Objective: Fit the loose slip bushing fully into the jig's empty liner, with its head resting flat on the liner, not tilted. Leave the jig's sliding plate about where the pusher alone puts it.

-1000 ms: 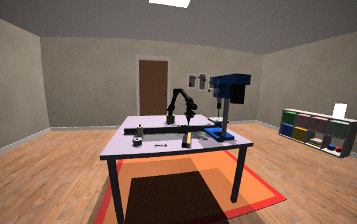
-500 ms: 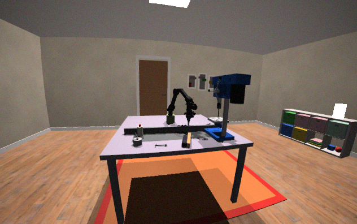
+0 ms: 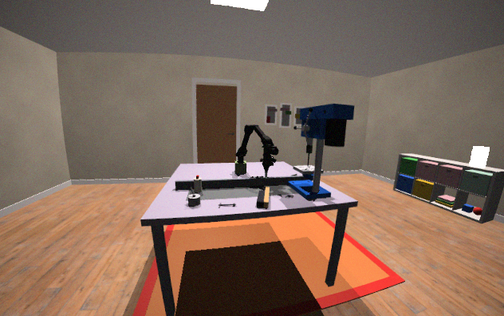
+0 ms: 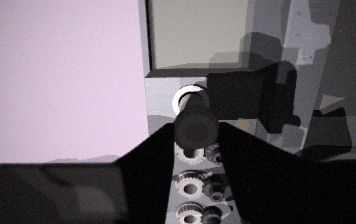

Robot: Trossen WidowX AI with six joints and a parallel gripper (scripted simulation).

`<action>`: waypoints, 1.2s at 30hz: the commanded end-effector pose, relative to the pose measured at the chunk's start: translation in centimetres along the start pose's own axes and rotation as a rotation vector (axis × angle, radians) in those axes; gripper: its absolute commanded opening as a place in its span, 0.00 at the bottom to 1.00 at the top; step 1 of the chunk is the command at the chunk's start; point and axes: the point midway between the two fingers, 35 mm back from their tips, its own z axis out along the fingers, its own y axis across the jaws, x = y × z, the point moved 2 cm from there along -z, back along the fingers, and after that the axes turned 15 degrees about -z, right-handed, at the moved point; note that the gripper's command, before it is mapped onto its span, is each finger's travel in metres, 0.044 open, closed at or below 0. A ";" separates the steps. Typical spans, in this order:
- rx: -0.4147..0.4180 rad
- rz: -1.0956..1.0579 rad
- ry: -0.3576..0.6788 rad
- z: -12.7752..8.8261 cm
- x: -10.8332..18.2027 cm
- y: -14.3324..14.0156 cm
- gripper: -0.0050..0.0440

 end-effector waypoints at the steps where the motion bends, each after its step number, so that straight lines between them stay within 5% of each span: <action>1: 0.024 0.000 -0.006 -0.8 -0.1 -0.3 0.00; 36: 0.024 0.000 -0.006 -0.9 -0.1 -0.3 0.00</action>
